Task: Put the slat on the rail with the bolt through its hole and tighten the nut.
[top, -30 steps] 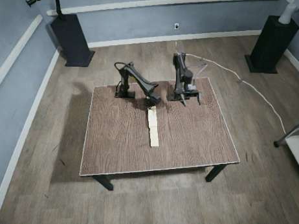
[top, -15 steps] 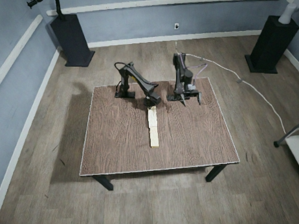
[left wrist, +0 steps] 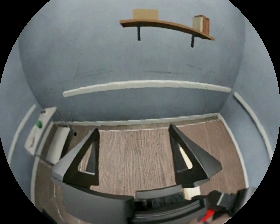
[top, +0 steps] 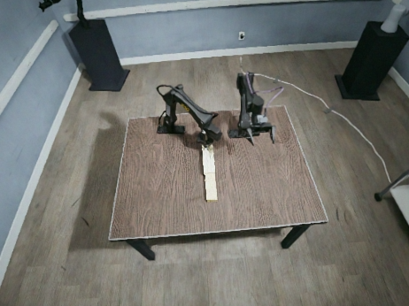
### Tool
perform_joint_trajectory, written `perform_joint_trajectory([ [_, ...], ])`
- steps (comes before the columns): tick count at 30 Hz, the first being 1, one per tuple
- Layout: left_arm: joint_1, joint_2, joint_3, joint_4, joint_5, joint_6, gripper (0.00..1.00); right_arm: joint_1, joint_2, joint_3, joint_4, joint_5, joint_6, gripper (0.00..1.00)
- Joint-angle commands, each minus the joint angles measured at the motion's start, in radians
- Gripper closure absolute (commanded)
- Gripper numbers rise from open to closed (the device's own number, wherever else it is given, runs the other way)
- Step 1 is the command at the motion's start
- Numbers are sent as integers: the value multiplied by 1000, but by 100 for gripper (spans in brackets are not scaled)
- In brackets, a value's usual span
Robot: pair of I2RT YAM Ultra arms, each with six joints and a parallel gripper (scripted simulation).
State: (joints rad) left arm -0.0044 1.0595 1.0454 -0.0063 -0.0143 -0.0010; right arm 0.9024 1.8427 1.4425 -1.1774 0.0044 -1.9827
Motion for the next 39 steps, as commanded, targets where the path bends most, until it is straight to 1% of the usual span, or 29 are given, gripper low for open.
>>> perform_joint_trajectory([
  [1,4,-15,7,11,14,1,0,22,-7,25,-26,-5,31,88],
  [24,4,-15,7,11,14,1,0,18,-6,25,-16,-5,26,88],
  [39,4,-15,7,11,14,1,0,18,2,0,19,-5,26,88],
])
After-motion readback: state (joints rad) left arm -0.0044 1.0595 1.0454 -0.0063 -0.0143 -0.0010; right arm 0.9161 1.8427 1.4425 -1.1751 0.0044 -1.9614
